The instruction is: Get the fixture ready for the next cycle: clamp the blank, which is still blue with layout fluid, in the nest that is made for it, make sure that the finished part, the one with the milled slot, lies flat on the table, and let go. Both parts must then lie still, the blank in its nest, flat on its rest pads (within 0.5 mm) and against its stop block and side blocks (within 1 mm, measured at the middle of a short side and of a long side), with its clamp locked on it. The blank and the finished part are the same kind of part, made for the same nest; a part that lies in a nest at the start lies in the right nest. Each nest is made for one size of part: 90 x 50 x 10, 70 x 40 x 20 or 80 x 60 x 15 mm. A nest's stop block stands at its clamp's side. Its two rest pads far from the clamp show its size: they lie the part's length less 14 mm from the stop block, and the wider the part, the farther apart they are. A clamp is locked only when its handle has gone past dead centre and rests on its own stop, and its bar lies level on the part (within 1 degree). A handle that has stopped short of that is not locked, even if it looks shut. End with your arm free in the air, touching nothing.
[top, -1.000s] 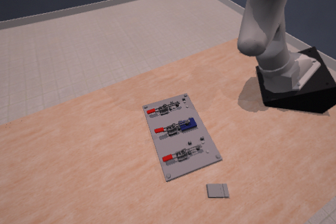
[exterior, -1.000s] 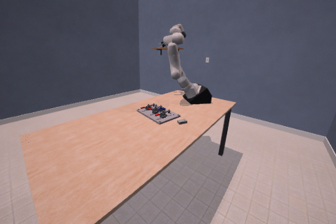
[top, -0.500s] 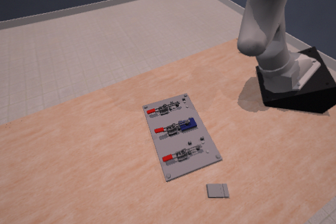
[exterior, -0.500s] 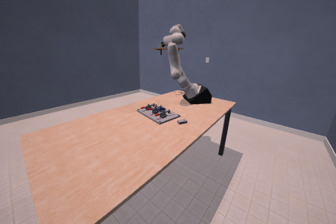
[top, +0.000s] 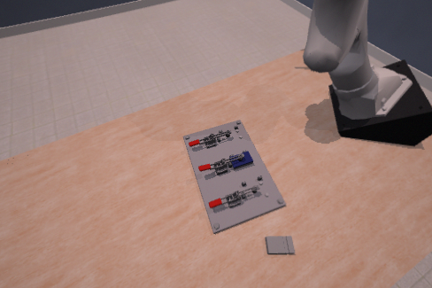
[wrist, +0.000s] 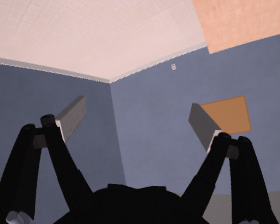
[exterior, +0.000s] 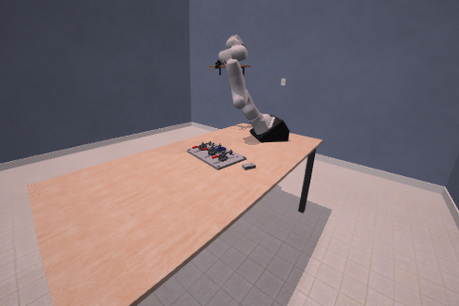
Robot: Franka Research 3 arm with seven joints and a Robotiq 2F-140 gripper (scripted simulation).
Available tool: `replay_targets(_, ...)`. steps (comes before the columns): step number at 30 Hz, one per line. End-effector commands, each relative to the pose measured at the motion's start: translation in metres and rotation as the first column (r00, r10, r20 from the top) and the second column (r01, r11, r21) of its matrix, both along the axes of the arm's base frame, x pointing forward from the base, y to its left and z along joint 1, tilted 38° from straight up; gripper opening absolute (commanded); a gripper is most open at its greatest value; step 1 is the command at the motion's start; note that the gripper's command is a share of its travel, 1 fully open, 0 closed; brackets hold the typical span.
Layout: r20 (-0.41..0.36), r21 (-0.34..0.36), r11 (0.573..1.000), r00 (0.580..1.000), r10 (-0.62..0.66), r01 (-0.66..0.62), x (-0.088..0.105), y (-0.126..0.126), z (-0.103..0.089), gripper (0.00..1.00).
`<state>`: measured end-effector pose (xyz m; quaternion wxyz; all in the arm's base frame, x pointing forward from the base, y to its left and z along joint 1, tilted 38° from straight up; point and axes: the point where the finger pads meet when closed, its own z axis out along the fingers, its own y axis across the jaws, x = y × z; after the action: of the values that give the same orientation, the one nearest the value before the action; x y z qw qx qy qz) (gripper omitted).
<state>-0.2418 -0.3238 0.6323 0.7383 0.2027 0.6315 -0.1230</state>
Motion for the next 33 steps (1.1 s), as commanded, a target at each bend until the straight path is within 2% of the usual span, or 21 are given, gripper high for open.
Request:
replay_targets(1, -0.012, -0.020, 1.000, 1.000, -0.004, 0.004, 0.000, 0.001, -0.001, 1.00)
replay_targets(19, -0.012, -0.020, 1.000, 1.000, -0.004, 0.004, 0.000, 0.001, -0.001, 1.00)
replay_targets(20, -0.129, -0.038, 0.995, 0.987, 0.091, -0.096, 0.060, -0.022, -0.008, 1.00)
replay_targets(33, -0.129, -0.038, 0.995, 0.987, 0.091, -0.096, 0.060, -0.022, -0.008, 1.00)
